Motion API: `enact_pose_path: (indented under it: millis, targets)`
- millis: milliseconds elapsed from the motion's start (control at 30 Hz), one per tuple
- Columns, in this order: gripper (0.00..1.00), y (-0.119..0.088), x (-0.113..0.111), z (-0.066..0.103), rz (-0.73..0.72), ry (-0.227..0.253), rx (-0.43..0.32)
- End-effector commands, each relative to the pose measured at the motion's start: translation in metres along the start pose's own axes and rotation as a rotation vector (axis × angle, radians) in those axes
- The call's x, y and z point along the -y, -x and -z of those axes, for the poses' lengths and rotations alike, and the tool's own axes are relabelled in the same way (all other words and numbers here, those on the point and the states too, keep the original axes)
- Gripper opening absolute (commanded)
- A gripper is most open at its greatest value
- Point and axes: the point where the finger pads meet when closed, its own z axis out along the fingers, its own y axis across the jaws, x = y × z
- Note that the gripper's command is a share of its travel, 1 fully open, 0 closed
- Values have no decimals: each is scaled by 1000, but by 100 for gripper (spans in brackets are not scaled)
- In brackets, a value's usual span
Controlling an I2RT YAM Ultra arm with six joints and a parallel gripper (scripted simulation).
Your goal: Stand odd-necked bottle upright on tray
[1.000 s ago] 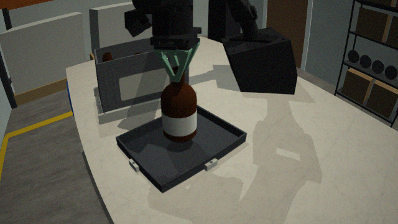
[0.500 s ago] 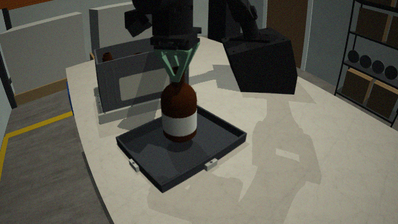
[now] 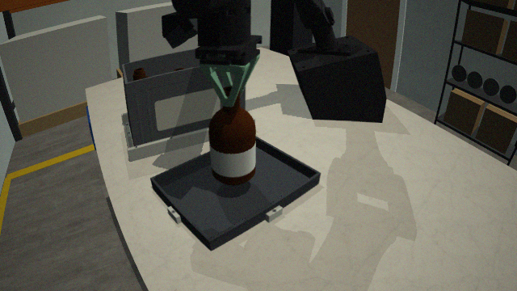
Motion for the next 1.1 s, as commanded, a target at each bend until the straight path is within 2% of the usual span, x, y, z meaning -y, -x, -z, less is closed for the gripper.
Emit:
enact_pose_path:
  millis: [0,333,600,700,1067]
  targets:
    - [0,-1,-2,26,9,51,16]
    - [0,0,-3,30,7,60,17]
    - [0,-1,3,27,13,44,16]
    - [0,1,-1,31,7,61,17]
    - [0,1,-1,31,8,60,17]
